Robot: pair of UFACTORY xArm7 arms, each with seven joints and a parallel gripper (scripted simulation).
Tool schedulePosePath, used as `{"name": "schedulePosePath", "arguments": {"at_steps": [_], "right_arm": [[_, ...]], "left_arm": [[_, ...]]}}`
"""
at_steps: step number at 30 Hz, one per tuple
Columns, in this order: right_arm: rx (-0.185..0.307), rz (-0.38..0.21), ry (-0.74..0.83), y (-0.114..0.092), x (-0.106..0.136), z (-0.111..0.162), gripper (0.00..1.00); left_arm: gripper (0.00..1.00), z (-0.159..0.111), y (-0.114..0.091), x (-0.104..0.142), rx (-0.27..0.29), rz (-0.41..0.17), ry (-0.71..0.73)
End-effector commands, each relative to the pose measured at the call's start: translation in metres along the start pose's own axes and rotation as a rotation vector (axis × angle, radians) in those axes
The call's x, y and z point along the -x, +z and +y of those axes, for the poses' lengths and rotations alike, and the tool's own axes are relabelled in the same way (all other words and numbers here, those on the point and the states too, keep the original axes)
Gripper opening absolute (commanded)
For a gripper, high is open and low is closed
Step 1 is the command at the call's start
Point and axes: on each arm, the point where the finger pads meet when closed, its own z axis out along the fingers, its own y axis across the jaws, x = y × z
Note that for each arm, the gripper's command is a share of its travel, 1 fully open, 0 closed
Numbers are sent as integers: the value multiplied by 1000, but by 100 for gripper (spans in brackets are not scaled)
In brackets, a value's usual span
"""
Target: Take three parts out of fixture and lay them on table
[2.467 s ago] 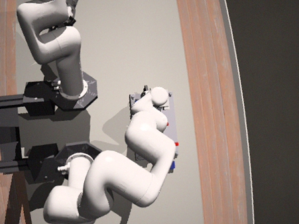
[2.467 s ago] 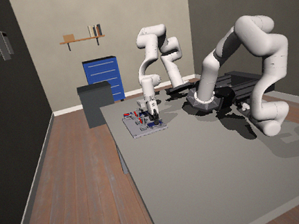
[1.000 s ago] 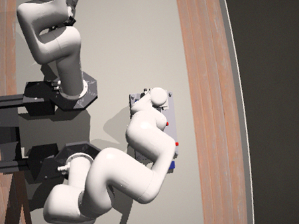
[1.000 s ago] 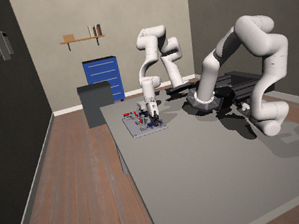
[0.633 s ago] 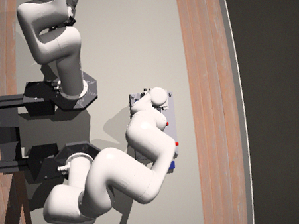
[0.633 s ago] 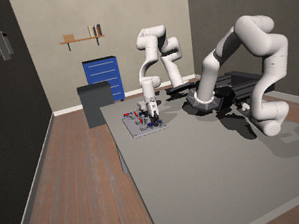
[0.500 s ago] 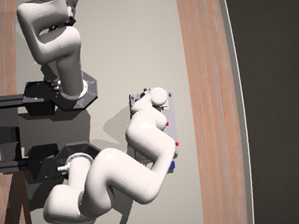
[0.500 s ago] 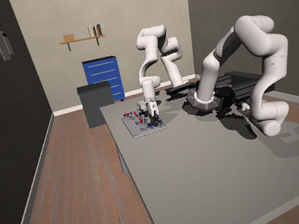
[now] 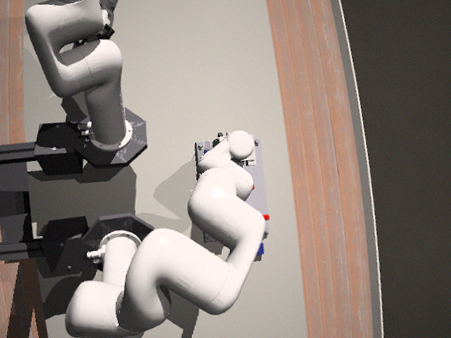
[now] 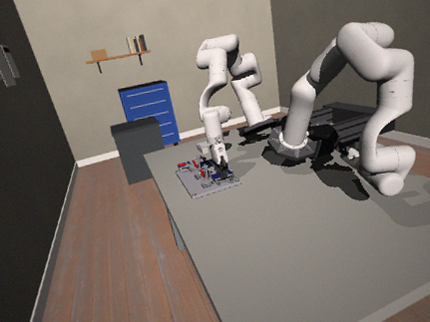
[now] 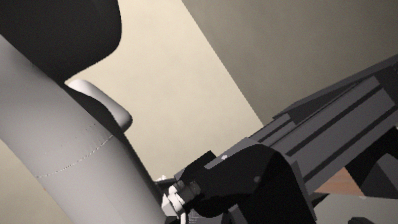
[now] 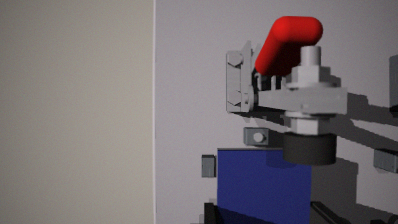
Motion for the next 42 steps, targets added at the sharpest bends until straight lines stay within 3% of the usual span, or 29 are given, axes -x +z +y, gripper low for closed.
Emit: {"name": "schedulePosePath", "arguments": {"at_steps": [1,16,42], "right_arm": [[-4,3,0,-4,-1,-2,0],[-4,3,0,-20,-1,-1,0],[-4,3,0,-22,-1,-1,0]], "left_arm": [[100,0,-1,0,1,-1,-1],[100,0,-1,0,1,-1,-1],[100,0,-1,0,1,-1,-1]]}}
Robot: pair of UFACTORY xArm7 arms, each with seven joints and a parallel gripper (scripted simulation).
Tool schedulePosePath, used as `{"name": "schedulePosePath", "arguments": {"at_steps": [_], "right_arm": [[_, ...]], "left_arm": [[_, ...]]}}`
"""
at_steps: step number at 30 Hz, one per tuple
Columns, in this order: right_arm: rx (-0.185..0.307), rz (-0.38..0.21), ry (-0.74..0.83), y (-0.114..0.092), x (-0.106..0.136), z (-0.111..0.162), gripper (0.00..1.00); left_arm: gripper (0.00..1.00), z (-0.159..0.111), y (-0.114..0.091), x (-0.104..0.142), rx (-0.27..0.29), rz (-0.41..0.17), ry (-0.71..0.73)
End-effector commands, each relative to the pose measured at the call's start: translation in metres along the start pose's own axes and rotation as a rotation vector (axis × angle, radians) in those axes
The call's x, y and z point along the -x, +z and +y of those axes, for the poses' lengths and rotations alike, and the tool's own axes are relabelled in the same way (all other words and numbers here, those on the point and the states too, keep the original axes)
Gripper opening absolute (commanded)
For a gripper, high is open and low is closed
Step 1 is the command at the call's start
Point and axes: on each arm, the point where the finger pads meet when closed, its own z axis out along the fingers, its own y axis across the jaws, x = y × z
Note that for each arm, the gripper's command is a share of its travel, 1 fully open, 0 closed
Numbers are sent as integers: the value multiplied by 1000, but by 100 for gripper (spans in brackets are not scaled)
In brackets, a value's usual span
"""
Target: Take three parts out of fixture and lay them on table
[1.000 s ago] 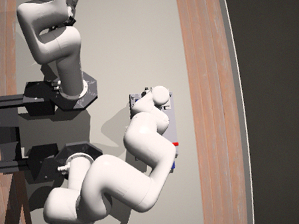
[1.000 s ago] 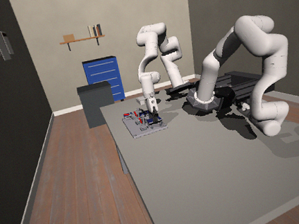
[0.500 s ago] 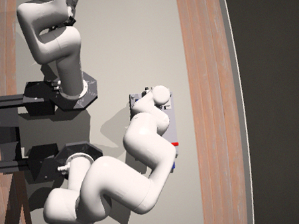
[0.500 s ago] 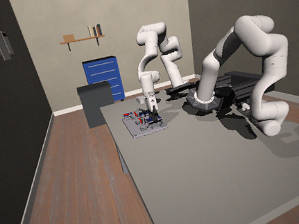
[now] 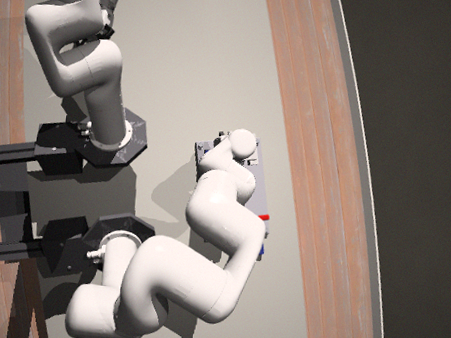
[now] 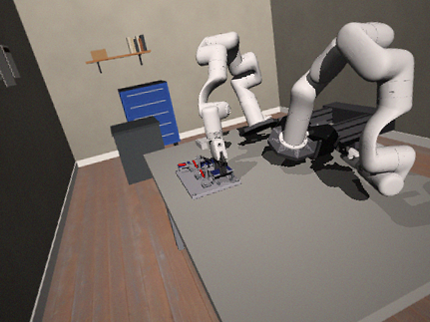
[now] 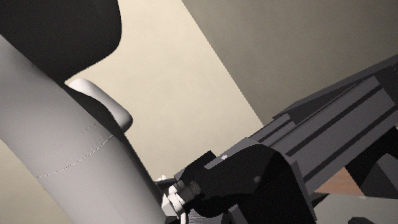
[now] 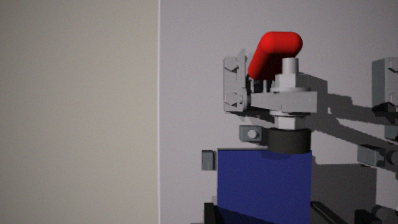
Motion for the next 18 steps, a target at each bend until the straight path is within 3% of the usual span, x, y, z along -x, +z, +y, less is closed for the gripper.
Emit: {"name": "schedulePosePath", "arguments": {"at_steps": [1,12,18], "right_arm": [[-4,3,0,-3,-1,-2,0],[-4,3,0,-26,4,-2,0],[-4,3,0,-36,7,-34,0]], "left_arm": [[100,0,-1,0,1,-1,-1],[100,0,-1,0,1,-1,-1],[100,0,-1,0,1,-1,-1]]}}
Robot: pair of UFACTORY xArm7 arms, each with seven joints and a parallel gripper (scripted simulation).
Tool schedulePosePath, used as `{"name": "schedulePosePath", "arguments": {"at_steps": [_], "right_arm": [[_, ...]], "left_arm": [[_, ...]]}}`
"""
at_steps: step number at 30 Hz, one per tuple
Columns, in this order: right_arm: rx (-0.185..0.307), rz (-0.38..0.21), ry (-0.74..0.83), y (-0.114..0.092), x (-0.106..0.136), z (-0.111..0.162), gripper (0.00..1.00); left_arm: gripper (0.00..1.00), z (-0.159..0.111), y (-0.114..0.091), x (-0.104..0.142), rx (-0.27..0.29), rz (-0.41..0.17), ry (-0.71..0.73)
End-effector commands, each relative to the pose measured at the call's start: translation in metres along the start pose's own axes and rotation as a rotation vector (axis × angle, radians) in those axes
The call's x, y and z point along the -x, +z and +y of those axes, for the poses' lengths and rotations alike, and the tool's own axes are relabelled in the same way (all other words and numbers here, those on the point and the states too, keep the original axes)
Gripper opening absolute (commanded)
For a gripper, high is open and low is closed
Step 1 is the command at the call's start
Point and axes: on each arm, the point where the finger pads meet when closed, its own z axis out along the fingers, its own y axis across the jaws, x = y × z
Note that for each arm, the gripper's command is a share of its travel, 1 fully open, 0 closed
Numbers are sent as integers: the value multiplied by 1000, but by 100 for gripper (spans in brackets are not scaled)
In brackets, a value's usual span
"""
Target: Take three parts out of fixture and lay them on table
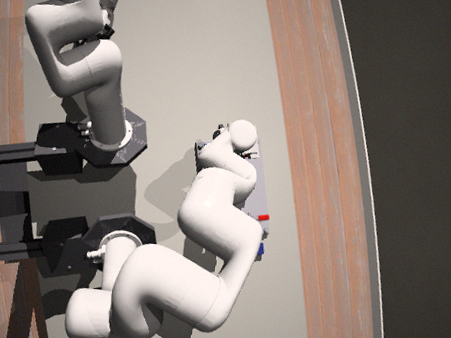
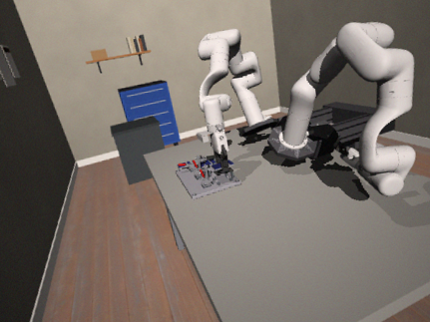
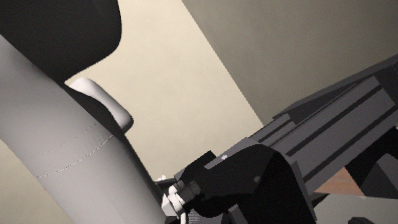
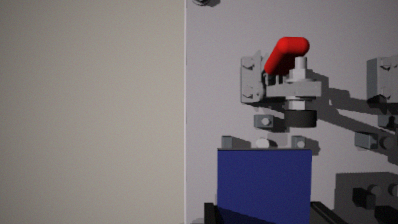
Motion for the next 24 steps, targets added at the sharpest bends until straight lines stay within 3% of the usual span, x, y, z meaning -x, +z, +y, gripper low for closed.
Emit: {"name": "schedulePosePath", "arguments": {"at_steps": [1,7,11,15,24], "right_arm": [[-1,1,0,-2,0,-25,0],[-1,1,-1,-2,0,-73,0],[-1,1,-1,3,0,-88,0],[-1,1,-1,27,0,-104,0],[-1,1,-1,71,0,-105,0]], "left_arm": [[100,0,-1,0,1,-1,-1],[100,0,-1,0,1,-1,-1],[100,0,-1,0,1,-1,-1],[100,0,-1,0,1,-1,-1],[100,0,-1,0,1,-1,-1]]}}
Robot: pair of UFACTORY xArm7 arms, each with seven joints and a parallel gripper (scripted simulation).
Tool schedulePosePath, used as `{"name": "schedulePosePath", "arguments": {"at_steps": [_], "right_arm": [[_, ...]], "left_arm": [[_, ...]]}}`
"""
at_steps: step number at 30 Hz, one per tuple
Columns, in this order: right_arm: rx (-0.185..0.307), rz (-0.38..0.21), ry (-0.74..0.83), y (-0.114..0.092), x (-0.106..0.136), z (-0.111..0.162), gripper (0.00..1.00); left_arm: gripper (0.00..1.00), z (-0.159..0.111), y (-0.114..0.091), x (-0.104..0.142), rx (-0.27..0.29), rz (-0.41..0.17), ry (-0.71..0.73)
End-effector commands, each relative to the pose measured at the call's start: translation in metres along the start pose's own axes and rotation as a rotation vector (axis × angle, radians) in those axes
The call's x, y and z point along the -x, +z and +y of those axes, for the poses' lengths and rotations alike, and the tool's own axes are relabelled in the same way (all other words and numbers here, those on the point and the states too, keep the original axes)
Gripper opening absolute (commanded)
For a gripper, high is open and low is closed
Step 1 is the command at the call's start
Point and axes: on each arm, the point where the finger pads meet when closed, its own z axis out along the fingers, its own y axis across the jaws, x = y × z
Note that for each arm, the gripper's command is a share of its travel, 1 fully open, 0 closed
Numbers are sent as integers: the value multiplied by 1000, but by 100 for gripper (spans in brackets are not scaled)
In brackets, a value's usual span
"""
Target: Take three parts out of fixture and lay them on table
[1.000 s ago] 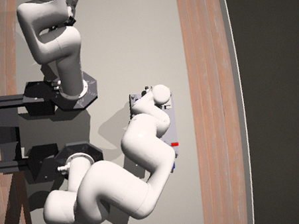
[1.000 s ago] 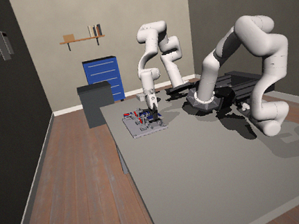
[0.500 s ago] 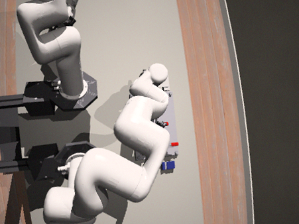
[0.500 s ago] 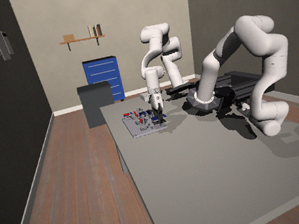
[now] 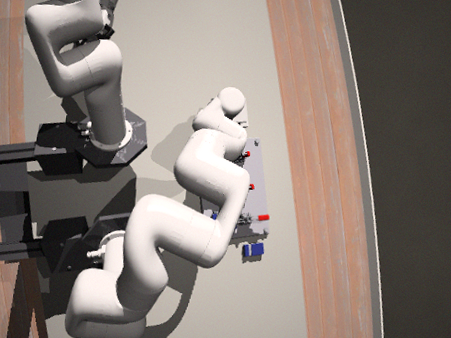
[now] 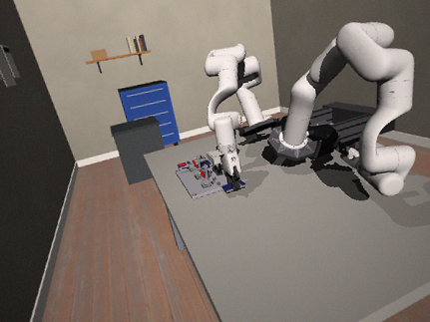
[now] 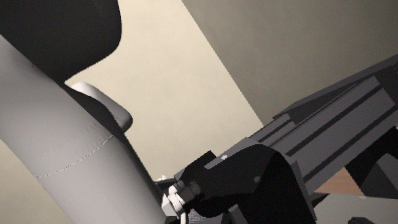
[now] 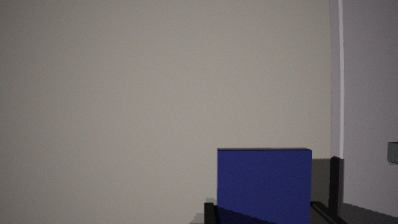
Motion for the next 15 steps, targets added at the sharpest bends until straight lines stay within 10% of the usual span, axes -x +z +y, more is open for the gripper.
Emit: {"name": "schedulePosePath", "arguments": {"at_steps": [1,15], "right_arm": [[-7,4,-1,7,-2,-4,0],[-7,4,-1,16,-2,-4,0]], "left_arm": [[100,0,-1,0,1,-1,-1],[100,0,-1,0,1,-1,-1]]}}
